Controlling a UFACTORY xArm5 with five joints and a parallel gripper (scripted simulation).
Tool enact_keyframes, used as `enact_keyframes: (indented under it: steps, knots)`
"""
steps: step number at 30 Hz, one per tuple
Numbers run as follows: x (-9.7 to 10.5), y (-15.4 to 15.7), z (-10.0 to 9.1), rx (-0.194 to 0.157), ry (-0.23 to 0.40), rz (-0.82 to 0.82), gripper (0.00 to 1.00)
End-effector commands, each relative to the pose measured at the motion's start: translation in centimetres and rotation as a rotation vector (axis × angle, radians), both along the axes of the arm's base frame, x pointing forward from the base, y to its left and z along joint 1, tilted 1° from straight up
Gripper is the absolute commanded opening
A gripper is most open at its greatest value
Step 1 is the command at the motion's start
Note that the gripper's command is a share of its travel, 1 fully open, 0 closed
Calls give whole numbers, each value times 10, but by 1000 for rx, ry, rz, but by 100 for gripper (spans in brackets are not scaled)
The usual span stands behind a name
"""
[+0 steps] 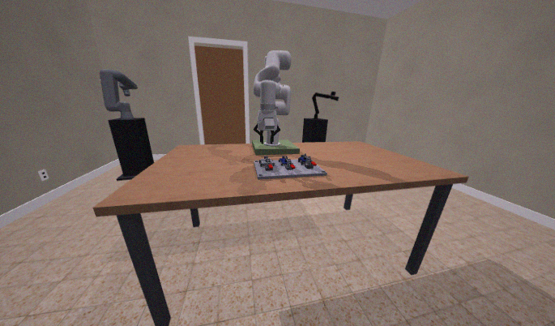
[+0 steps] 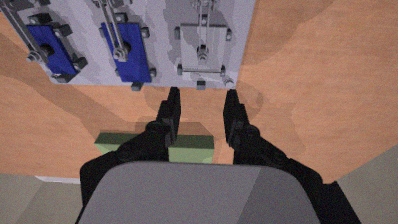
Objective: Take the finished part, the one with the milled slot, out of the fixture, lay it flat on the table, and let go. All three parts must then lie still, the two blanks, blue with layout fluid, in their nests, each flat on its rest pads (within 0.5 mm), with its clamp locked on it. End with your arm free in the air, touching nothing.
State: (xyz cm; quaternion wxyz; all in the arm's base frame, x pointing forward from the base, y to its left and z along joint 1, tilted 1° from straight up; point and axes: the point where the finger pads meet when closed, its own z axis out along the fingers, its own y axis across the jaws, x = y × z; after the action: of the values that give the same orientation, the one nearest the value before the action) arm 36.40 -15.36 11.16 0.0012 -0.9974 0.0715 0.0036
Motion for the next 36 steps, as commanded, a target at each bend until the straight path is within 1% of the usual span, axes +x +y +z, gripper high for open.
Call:
enact_keyframes:
  steps: [1, 6, 15, 17, 20, 23, 28, 36]
  knots:
    - [6, -1, 1, -1, -3, 0, 47]
    - [28, -4, 1, -1, -3, 0, 47]
    - [89, -13, 1, -2, -3, 0, 47]
    - [89, -13, 1, -2, -3, 0, 47]
    - [106, -16, 1, -2, -3, 0, 47]
    - [119, -17, 1, -2, -4, 0, 47]
    - [130, -19, 1, -2, -4, 0, 47]
    - [131, -19, 1, -2, -4, 0, 47]
